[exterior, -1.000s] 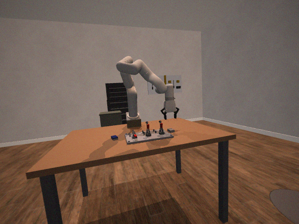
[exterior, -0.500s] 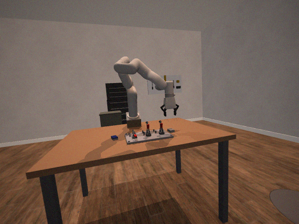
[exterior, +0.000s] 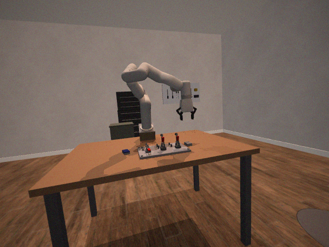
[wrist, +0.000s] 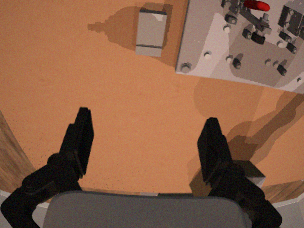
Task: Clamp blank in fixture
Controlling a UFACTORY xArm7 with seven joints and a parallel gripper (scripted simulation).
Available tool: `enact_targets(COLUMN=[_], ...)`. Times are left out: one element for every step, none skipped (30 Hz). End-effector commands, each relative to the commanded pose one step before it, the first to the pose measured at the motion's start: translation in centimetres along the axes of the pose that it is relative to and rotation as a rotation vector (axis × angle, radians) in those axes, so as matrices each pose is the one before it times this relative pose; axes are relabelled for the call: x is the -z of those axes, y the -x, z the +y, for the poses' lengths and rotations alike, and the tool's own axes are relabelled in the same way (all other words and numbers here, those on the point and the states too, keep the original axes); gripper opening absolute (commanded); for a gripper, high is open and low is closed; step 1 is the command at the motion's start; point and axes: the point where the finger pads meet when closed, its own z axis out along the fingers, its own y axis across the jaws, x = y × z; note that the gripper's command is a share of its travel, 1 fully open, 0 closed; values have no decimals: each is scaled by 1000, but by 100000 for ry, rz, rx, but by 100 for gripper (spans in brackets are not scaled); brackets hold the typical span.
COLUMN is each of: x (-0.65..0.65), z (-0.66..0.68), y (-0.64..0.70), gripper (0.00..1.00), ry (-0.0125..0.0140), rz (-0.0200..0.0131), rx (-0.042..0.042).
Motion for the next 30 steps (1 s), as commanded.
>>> enact_targets(x=[263, 0, 0, 0, 0, 0, 0, 0, 0, 0, 0, 0, 0, 0, 0, 0, 0, 0, 0, 0, 0, 0, 0, 0, 0, 0, 0, 0, 0, 0], z=[-33, 18, 33, 53, 78, 105, 136, 169, 205, 243, 0, 0, 283, 323, 365, 407, 450, 492, 534, 575, 615, 653, 690, 726, 759, 791, 820, 0, 0, 847], y=[-28, 0, 1, 1, 2, 3, 4, 4, 5, 6, 0, 0, 7, 8, 9, 10, 11, 12, 13, 14, 15, 16, 17, 17, 19, 19, 20, 0, 0, 21], gripper=[99, 99, 99, 99, 99, 99, 99, 99, 99, 99, 99, 99, 99, 99, 99, 99, 99, 99, 99, 99, 99, 99, 99, 99, 99, 99, 99, 99, 99, 99], ry=[-78, 0, 0, 0, 0, 0, 0, 0, 0, 0, 0, 0, 0, 0, 0, 0, 0, 0, 0, 0, 0, 0, 0, 0, 0, 0, 0, 0, 0, 0], rz=[101, 0, -1, -1, -1, 0, 1, -1, -1, 2, 0, 0, -1, 0, 2, -1, -1, 0, 1, 1, -2, -1, 2, -2, 2, -2, 1, 0, 0, 0], rx=[21, 0, 0, 0, 0, 0, 0, 0, 0, 0, 0, 0, 0, 0, 0, 0, 0, 0, 0, 0, 0, 0, 0, 0, 0, 0, 0, 0, 0, 0])
